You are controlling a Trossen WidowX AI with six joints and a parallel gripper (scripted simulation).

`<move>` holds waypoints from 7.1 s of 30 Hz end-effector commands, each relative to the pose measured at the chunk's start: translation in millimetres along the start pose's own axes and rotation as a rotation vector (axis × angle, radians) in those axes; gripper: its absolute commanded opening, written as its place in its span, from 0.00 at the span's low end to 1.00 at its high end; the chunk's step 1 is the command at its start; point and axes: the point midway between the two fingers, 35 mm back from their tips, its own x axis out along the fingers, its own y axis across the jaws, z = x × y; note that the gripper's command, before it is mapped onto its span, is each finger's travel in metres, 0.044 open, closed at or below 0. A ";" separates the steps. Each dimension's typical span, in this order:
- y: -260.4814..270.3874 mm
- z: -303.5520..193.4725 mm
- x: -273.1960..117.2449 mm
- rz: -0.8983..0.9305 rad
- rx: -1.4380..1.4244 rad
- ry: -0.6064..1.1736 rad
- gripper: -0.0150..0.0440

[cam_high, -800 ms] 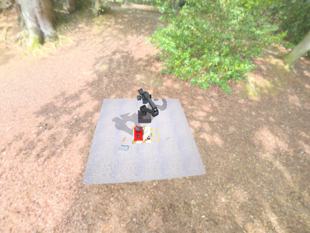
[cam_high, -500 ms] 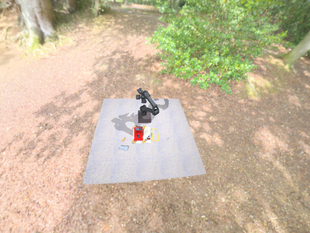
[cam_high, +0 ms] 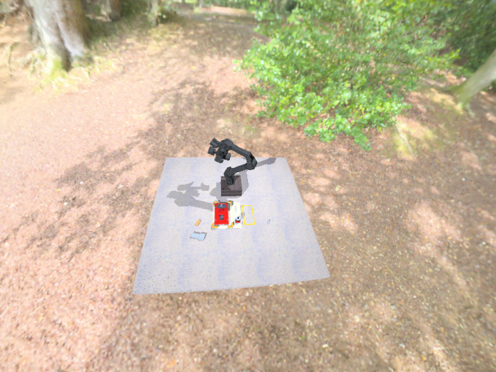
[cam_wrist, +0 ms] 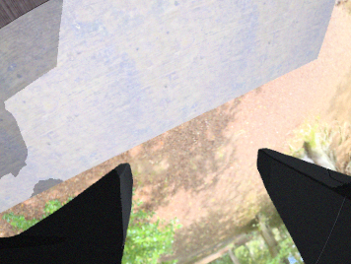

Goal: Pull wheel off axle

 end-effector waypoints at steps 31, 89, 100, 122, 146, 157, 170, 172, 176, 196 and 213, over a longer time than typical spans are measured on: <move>-79.0 240.2 -75.0 0.224 0.598 -0.549 0.76; 246.9 431.0 -165.6 0.683 1.294 -0.206 0.76; 267.7 456.8 -120.3 0.682 1.294 -0.206 0.76; 266.0 454.6 -120.1 0.666 1.295 -0.201 0.49; 263.6 451.2 -126.2 0.670 1.295 -0.202 0.25; 262.4 449.5 -129.1 0.671 1.295 -0.202 0.25; 260.9 447.4 -132.6 0.673 1.295 -0.203 0.25; 260.7 447.1 -133.1 0.673 1.295 -0.203 0.25; 260.2 446.4 -134.1 0.674 1.295 -0.203 0.25; 257.9 443.0 -139.4 0.677 1.294 -0.204 0.25; 255.9 440.1 -143.8 0.679 1.294 -0.205 0.25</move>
